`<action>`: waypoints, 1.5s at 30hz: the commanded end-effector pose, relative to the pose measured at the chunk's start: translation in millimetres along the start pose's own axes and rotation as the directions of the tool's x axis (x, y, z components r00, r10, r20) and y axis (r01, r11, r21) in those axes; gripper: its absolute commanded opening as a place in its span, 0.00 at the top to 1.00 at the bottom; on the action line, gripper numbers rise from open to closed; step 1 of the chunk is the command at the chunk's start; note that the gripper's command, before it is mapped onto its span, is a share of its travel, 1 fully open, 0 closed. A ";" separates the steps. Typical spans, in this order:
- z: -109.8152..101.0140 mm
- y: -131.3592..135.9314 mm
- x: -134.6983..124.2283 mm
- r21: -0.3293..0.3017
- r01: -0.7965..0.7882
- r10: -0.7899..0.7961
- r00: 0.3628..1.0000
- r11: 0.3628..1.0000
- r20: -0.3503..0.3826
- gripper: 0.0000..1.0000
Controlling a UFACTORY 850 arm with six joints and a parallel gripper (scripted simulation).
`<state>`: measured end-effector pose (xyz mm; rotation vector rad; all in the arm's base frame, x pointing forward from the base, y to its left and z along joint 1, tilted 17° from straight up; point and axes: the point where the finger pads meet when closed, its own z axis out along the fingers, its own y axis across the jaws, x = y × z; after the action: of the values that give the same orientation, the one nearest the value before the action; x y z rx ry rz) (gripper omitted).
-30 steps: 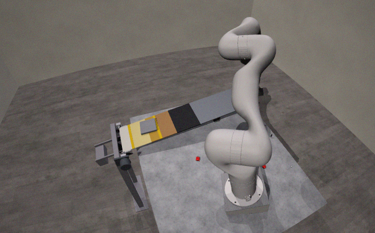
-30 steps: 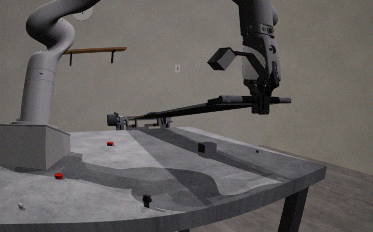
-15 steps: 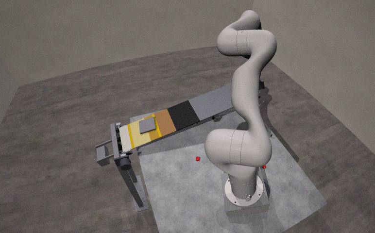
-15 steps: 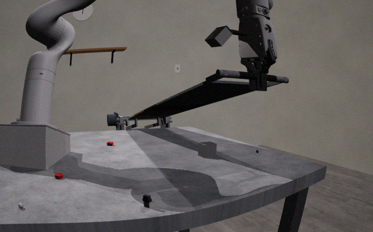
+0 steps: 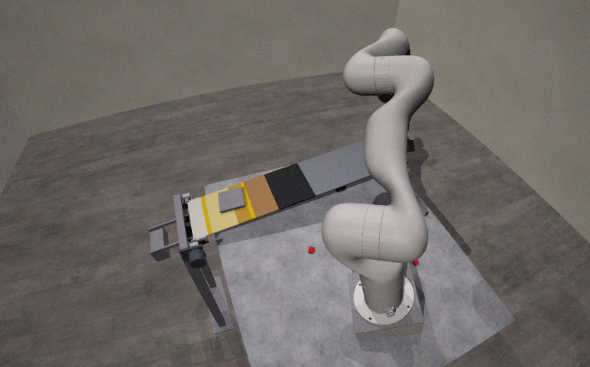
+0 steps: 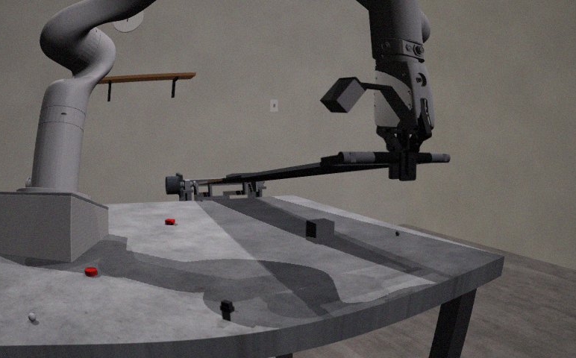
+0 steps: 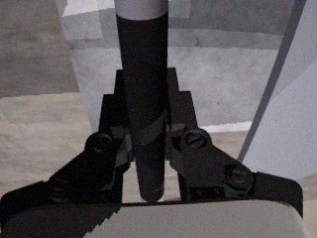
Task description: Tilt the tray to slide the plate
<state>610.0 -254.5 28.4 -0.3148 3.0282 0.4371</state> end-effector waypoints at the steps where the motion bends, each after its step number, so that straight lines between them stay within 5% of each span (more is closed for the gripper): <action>1: 0.7 -1.2 -1.2 0.002 0.000 0.000 1.000 1.000 0.003 1.00; 8: 2.7 -1.5 -1.2 0.002 0.000 0.000 1.000 1.000 0.003 1.00; 14: -75.9 13.6 -1.0 0.002 0.000 0.000 1.000 1.000 0.003 1.00; 20: -0.9 -0.9 -1.2 0.002 0.000 0.000 1.000 1.000 0.003 1.00; 45: 6.9 -2.1 -1.2 0.002 0.000 0.000 1.000 1.000 0.003 1.00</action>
<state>610.7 -252.9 18.0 -0.3148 3.0282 0.4369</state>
